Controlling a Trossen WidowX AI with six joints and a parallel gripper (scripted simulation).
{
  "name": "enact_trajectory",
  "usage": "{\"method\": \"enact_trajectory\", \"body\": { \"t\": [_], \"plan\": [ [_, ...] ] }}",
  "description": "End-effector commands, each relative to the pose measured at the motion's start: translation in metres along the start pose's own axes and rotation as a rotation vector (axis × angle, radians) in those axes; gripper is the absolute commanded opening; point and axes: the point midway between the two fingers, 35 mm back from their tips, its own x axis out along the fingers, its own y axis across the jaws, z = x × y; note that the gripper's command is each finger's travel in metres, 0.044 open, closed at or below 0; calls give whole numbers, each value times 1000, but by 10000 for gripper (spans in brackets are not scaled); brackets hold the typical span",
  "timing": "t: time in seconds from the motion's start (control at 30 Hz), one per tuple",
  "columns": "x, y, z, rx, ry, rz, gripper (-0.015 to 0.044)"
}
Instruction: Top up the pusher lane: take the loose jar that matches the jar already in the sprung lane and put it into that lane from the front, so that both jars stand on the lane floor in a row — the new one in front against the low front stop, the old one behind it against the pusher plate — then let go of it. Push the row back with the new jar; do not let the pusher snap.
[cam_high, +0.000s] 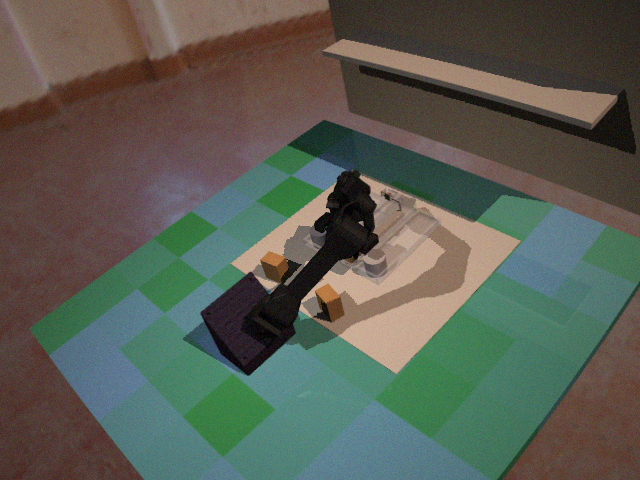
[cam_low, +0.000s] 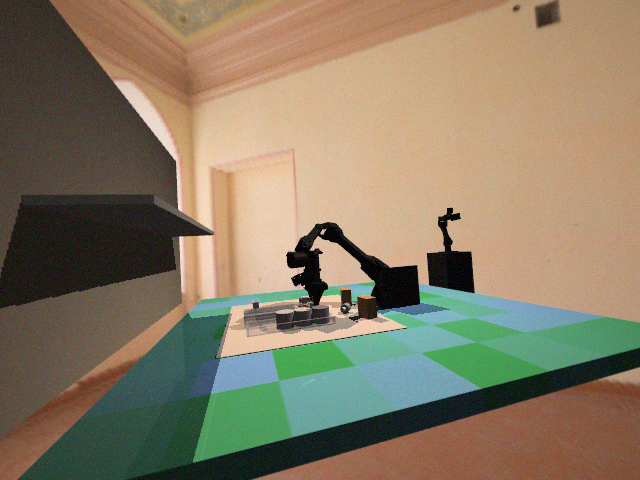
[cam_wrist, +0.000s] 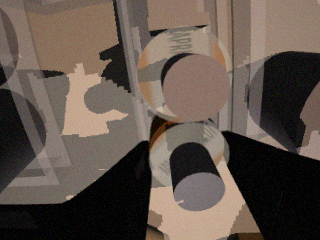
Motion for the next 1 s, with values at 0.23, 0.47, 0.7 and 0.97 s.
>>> {"method": "enact_trajectory", "body": {
  "t": [0.23, 0.47, 0.7, 0.97],
  "plan": [
    [0, 0, 0, 4, 0, -1, 131],
    [0, 0, 0, 4, 0, -1, 289],
    [-15, 0, 0, 4, 0, 0, 289],
    [-20, 1, -2, 4, 0, 0, 289]
  ]
}}
